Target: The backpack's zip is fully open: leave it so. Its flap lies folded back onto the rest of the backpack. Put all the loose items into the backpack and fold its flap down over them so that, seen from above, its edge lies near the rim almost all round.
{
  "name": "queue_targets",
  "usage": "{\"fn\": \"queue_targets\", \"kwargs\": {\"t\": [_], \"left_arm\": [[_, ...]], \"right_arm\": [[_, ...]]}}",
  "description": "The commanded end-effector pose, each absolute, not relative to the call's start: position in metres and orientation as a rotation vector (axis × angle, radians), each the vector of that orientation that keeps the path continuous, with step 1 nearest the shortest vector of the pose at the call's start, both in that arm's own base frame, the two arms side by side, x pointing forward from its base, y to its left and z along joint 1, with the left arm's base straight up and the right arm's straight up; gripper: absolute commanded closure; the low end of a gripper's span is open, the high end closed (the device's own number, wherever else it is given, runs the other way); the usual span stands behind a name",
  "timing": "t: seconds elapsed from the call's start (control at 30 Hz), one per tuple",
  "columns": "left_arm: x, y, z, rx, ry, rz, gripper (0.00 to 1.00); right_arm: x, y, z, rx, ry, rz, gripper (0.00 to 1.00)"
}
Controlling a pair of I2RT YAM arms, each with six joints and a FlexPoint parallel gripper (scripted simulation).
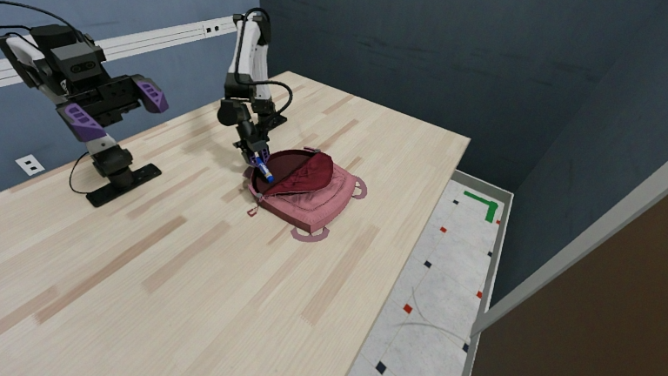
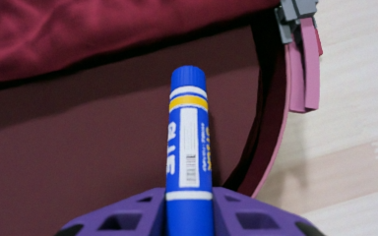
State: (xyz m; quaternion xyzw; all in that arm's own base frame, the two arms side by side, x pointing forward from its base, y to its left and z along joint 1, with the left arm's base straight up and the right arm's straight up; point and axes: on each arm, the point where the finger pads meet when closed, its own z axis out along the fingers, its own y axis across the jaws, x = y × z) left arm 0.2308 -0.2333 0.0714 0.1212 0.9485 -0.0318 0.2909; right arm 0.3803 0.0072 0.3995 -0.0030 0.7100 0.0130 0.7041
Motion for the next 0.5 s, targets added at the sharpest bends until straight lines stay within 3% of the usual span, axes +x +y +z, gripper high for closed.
{"fn": "queue_targets", "kwargs": {"t": [0.0, 0.47], "left_arm": [[0.237, -0.247, 0.079, 0.326, 2.508, -0.137, 0.87], [0.231, -0.24, 0.06, 0.337, 2.531, -0.106, 0.87]], "right_arm": [[0.379, 0.007, 0.405, -0.009, 1.564, 0.029, 0.1], [0.379, 0.007, 0.405, -0.009, 1.564, 0.029, 0.1]]}}
